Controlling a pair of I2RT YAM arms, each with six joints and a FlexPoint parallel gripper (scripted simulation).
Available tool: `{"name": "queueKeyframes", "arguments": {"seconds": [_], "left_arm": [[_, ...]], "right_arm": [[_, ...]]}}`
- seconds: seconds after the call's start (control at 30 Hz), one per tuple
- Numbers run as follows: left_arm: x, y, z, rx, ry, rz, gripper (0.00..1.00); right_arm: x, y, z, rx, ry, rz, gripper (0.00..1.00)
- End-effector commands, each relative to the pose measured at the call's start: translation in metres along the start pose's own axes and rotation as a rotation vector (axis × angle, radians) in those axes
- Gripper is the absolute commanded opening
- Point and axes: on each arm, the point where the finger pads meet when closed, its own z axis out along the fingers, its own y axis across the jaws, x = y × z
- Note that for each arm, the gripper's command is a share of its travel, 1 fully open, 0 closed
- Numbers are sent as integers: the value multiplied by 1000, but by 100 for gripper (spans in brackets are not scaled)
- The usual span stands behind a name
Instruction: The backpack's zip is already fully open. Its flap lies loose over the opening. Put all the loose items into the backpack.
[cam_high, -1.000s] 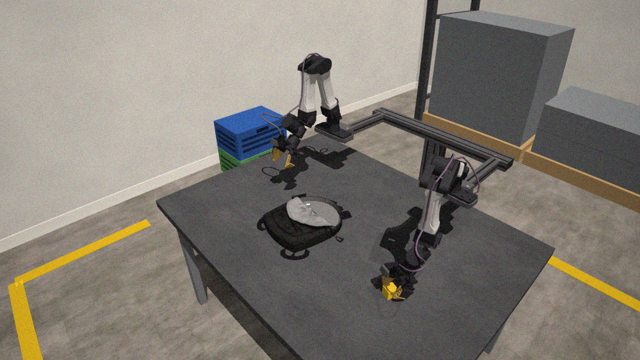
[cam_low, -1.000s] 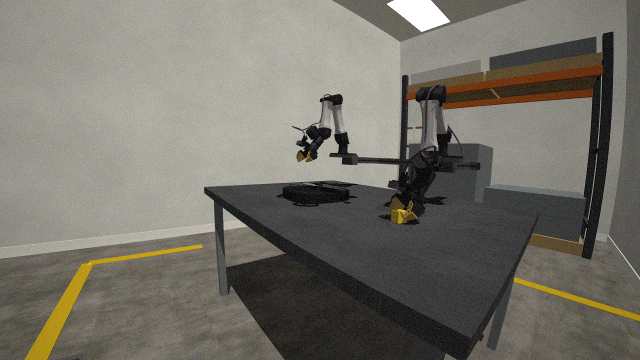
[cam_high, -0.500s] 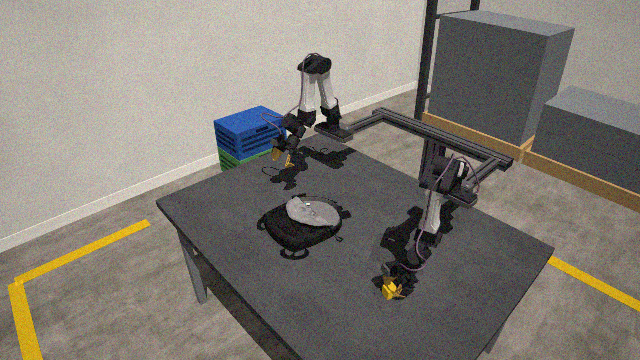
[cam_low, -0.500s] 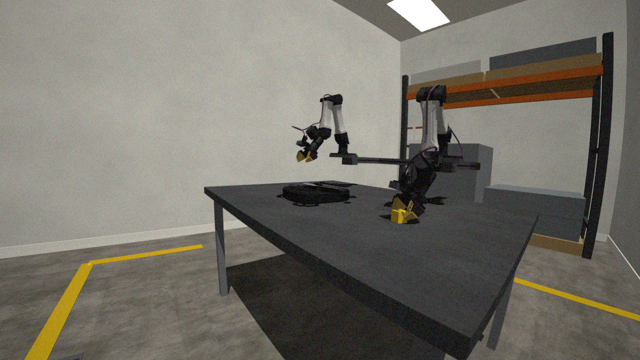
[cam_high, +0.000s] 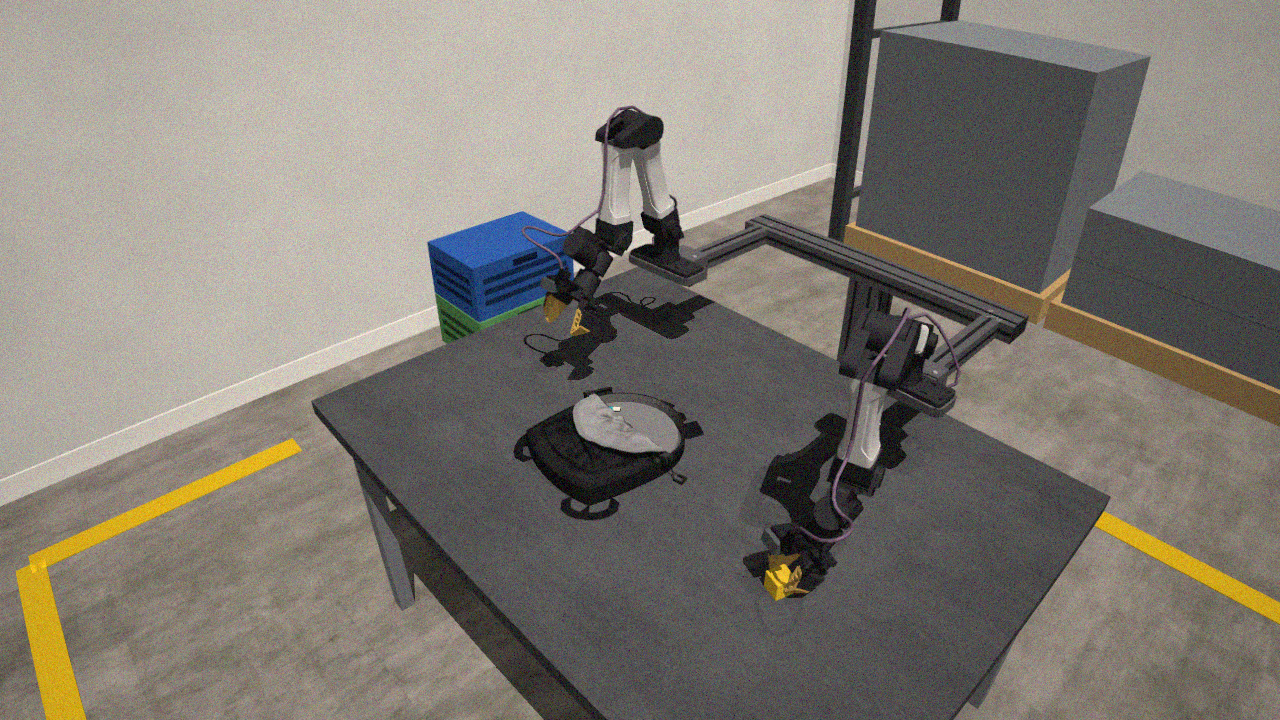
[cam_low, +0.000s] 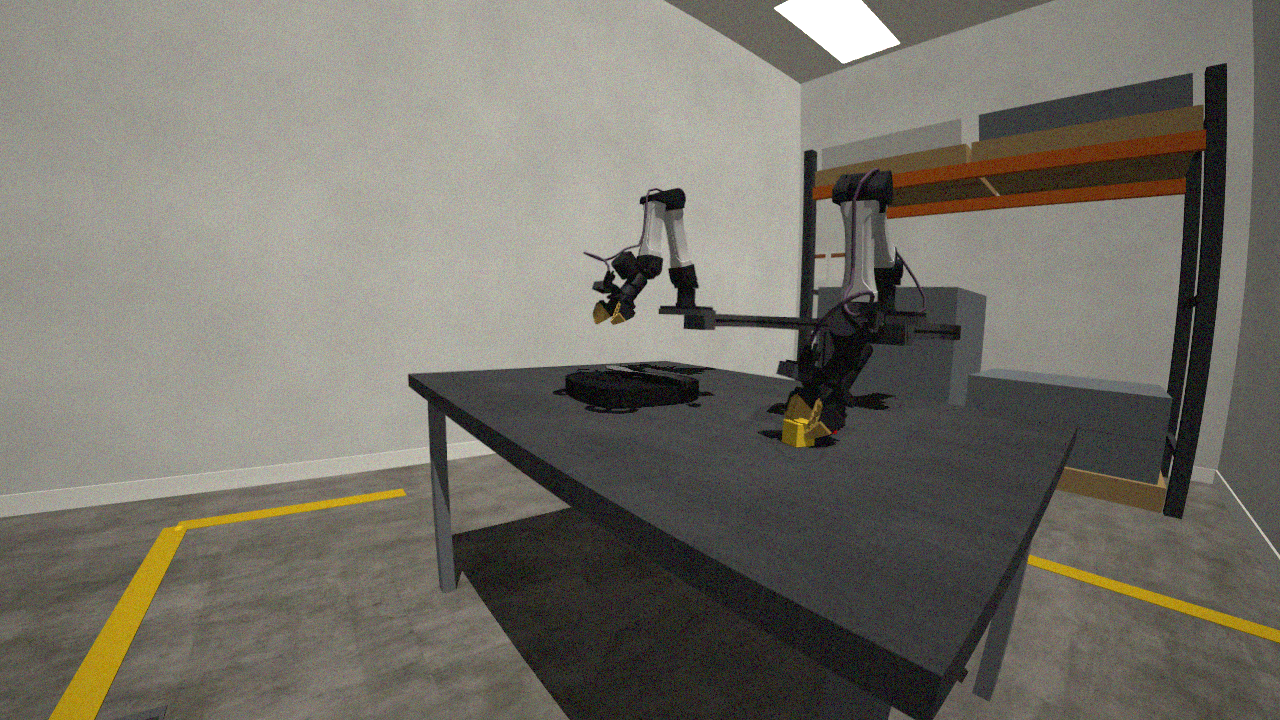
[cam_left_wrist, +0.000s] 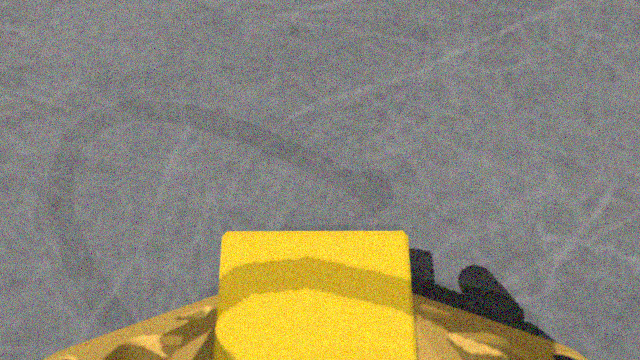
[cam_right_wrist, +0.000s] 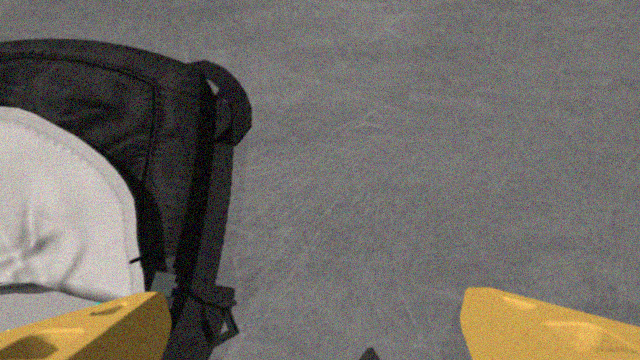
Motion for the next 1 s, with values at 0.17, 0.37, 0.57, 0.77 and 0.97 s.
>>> {"name": "queueKeyframes", "arguments": {"seconds": [0.17,0.37,0.57,0.77,0.97], "left_arm": [[-13,6,-1,-10,-27,13,34],[-13,6,-1,-10,-27,13,34],[-32,13,-8,-18,-53,25,34],[-40,6,-34,-8,-33,19,34],[-58,5,-57,-7,-31,14,34]], "right_arm": [[-12,-2,-1,-2,-34,0,90],[-12,-2,-1,-2,-34,0,90],[-12,-2,-1,-2,-34,0,90],[-12,-2,-1,-2,-34,0,90],[-12,-2,-1,-2,-34,0,90]]}}
